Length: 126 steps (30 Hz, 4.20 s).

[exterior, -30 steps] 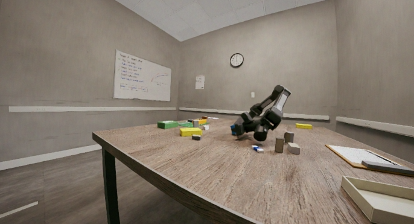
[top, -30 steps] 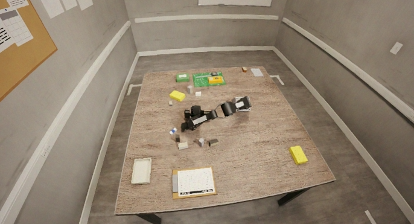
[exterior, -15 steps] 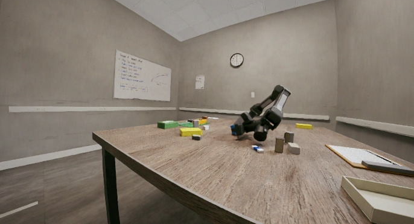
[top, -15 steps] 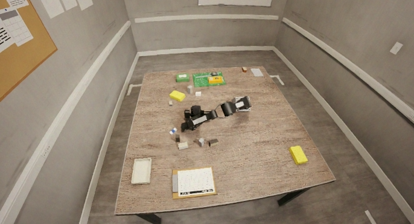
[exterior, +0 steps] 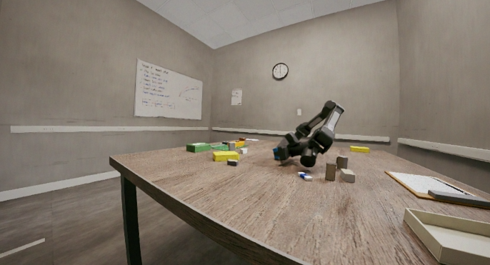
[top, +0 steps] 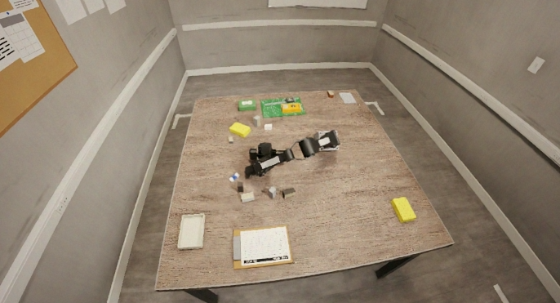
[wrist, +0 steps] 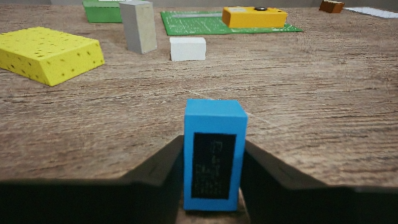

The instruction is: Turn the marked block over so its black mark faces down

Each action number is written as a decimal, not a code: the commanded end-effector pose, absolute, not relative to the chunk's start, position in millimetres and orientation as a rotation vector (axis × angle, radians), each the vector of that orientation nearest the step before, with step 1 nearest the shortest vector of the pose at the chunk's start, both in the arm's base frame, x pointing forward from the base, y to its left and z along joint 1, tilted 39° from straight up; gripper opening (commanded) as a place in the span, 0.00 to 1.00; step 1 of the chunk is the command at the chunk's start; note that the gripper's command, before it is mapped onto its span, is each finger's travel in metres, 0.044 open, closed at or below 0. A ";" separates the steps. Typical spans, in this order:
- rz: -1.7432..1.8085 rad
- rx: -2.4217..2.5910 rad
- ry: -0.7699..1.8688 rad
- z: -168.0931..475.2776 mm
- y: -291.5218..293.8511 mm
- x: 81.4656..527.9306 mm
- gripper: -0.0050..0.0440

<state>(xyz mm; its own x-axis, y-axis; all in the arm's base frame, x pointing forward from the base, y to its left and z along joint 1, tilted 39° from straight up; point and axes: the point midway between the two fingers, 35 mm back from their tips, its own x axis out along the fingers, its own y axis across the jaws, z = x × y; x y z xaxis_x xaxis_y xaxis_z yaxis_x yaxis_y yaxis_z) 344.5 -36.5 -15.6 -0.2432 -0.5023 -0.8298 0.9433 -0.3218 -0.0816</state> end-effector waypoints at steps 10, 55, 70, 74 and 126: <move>-1.752 0.897 0.726 -12.7 -35.2 349.0 0.00; -1.752 0.898 0.725 -13.1 -34.7 349.3 0.00; -1.752 0.898 0.725 -13.1 -34.7 349.3 0.36; -1.752 0.898 0.725 -13.1 -34.7 349.3 0.37; -1.752 0.898 0.726 -13.1 -34.7 349.2 1.00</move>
<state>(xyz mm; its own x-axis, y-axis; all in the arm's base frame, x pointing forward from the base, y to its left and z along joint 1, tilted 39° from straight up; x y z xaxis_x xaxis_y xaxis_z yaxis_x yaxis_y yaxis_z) 344.7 -35.8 -16.3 -0.2427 -0.5025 -0.8298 0.9433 -0.3220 -0.0809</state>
